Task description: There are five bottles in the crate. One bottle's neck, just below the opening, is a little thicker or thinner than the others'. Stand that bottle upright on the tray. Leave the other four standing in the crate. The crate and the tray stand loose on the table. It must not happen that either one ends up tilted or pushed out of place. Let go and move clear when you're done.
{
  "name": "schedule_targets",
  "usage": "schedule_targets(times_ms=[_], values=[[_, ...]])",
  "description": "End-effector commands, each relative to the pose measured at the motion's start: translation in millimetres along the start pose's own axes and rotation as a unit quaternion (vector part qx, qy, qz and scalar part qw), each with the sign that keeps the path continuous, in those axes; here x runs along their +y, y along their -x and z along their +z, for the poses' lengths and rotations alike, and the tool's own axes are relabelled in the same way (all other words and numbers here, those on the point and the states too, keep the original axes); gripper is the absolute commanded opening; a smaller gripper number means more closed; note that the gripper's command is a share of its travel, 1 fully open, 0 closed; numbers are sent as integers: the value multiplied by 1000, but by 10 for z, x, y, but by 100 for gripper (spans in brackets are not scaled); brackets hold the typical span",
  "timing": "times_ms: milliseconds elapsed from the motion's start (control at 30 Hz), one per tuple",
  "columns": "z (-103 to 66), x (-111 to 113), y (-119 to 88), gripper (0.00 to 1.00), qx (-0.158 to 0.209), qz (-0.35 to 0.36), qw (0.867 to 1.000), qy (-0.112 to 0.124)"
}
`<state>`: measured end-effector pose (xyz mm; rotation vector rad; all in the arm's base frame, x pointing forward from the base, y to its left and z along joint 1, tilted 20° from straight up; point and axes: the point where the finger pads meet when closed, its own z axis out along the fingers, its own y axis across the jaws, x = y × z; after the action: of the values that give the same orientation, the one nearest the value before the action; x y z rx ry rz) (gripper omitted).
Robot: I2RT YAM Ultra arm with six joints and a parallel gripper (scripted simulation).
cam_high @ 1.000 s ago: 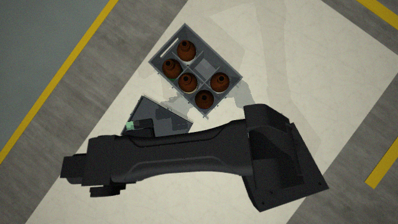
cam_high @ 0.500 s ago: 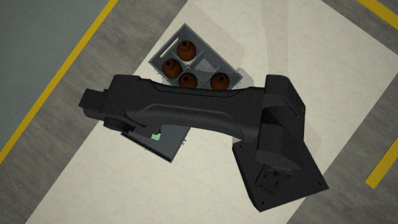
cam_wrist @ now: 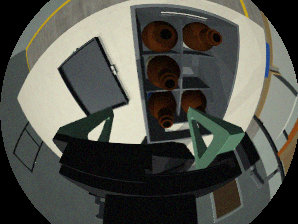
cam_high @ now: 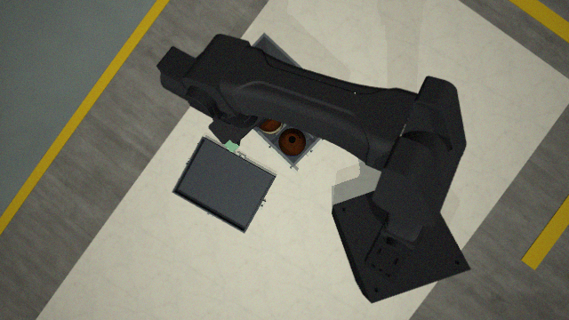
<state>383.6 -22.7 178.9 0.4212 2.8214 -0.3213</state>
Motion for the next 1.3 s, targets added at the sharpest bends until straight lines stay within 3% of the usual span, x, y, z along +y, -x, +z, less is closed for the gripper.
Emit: schedule_targets(times_ms=[0,133,233,333,600,700,1200,1233,1267], values=[[-116,-173,62,100,-21,80,996,23],[-84,-431,99,100,-18,148,988,25],[-84,-434,100,100,-18,149,988,25],[-59,-736,125,100,-16,227,973,28],[-50,-1179,134,100,-18,338,941,32],[-32,-1227,113,100,-15,351,936,31],[-53,-1208,131,100,-19,350,936,33],[-150,-1244,226,0,-38,350,935,34],[-150,-1244,226,0,-38,350,935,34]])
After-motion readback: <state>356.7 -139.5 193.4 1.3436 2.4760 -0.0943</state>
